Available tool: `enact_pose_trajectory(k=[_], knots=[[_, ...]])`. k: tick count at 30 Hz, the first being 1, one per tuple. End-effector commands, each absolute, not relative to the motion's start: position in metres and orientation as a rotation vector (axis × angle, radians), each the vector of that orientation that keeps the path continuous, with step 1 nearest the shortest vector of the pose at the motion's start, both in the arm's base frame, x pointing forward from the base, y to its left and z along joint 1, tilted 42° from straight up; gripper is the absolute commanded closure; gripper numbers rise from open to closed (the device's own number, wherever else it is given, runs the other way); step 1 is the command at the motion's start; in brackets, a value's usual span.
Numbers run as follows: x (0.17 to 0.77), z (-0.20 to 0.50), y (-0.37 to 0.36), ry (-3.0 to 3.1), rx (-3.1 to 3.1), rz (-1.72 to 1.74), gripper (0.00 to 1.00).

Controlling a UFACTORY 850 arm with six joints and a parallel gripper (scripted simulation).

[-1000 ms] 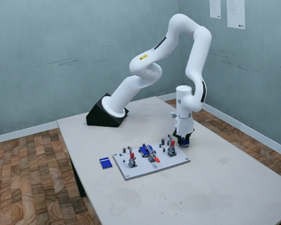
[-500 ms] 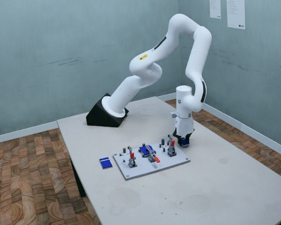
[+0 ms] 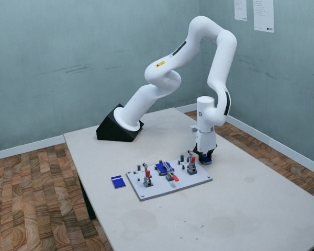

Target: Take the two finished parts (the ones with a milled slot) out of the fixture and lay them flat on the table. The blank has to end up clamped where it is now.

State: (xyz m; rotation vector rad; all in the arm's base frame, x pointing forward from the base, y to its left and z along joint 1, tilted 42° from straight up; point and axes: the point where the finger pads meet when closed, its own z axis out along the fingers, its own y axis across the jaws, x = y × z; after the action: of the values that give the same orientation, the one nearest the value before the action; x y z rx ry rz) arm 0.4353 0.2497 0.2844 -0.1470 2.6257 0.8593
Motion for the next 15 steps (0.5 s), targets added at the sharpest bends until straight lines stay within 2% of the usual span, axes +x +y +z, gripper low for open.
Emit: enact_pose_trajectory(k=[1,15], knots=[[0.4361,0.2842,0.2503,2.624,-0.147,0.859,1.00],[0.4364,0.2833,0.2510,2.624,-0.147,0.859,1.00]])
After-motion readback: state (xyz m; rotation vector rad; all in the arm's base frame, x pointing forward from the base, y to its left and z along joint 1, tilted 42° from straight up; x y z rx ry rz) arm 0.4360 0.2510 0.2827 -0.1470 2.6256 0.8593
